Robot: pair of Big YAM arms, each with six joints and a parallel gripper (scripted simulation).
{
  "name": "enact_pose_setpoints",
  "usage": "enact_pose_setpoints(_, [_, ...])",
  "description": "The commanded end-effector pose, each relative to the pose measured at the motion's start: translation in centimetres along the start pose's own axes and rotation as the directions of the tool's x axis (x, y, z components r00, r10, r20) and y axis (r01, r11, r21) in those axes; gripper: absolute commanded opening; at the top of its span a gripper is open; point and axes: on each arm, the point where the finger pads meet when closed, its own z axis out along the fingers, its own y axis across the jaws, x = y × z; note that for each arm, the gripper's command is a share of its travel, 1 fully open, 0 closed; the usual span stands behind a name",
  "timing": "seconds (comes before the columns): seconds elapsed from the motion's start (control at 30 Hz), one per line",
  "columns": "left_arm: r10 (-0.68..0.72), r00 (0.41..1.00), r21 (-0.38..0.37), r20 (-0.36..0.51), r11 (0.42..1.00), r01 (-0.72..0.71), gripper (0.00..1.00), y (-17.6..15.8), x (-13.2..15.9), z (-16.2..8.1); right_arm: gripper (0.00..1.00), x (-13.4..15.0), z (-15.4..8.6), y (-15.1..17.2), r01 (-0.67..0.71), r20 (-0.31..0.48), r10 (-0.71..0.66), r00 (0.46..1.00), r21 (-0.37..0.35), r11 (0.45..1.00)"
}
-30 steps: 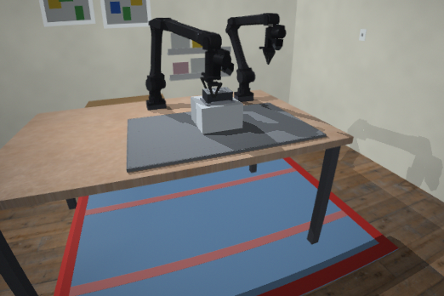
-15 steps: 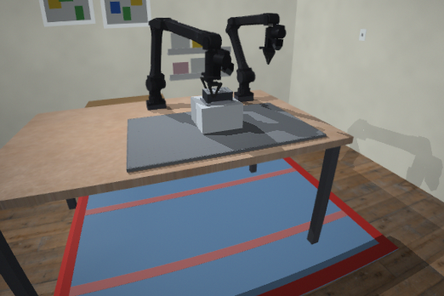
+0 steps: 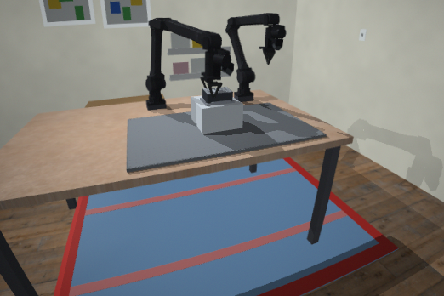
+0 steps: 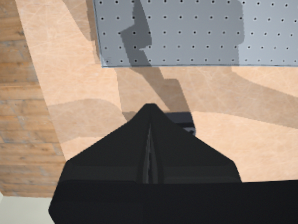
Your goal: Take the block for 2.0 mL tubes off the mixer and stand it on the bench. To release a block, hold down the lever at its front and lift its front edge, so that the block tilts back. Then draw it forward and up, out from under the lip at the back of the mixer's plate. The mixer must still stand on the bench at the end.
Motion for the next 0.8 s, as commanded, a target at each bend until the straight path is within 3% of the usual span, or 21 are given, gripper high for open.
enact_pose_setpoints(0.0, [-0.002,0.999,-0.01,0.053,1.0,0.003,0.0,0.12,-0.66,-1.72,0.0,-1.65,-4.76,0.04,0.05,0.038,-0.052,0.998,0.066,0.997])
enact_pose_setpoints(0.77, [-0.004,0.999,-0.009,0.053,1.0,0.004,0.0,0.11,-0.58,-1.7,0.0,-1.85,-4.83,-0.54,0.046,0.049,-0.05,0.998,0.086,0.995])
